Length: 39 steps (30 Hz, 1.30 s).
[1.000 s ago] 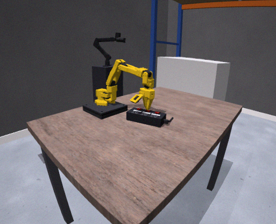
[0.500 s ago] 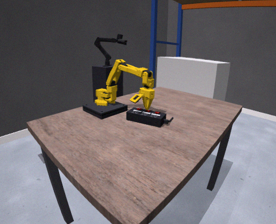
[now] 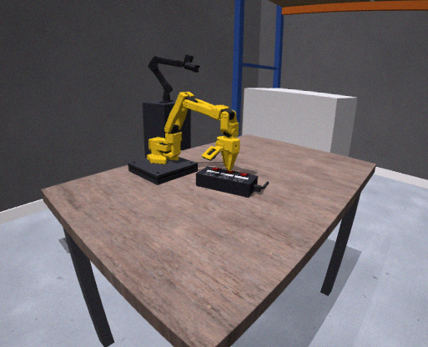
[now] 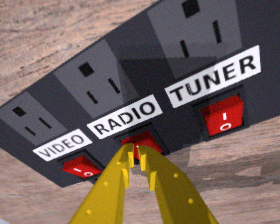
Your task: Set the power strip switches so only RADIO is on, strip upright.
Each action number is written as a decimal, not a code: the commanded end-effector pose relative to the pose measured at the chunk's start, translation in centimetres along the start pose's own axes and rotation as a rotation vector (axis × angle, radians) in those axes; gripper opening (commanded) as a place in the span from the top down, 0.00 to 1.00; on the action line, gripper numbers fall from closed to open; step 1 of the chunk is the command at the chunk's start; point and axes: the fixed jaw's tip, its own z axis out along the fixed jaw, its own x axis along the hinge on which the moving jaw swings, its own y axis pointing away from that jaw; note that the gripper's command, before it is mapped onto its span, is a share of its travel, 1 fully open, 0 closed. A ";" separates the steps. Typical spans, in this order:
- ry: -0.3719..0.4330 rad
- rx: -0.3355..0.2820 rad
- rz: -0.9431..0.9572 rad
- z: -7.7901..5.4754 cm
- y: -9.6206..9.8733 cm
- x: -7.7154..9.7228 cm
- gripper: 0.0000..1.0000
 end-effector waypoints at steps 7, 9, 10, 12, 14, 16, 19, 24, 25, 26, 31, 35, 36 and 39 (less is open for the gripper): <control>-0.009 0.023 -0.008 0.8 -0.4 -0.2 1.00; -0.009 0.023 -0.008 0.9 -0.5 -0.2 1.00; -0.009 0.023 -0.008 0.9 -0.5 -0.2 1.00; -0.009 0.023 -0.008 1.0 -0.5 -0.2 1.00; -0.009 0.023 -0.008 1.1 -0.6 -0.2 1.00; -0.009 0.023 -0.008 1.1 -0.6 -0.2 1.00; -0.009 0.023 -0.008 1.1 -0.6 -0.2 1.00; -0.009 0.023 -0.008 1.2 -0.6 -0.2 1.00; -0.009 0.023 -0.008 1.2 -0.6 -0.3 1.00; -0.009 0.023 -0.008 1.3 -0.6 -0.3 1.00; -0.009 0.023 -0.008 1.5 -0.7 -0.3 1.00; -0.009 0.023 -0.009 1.5 -0.8 -0.3 1.00; -0.009 0.023 -0.009 1.5 -0.8 -0.3 1.00; -0.009 0.023 -0.009 1.5 -0.8 -0.3 1.00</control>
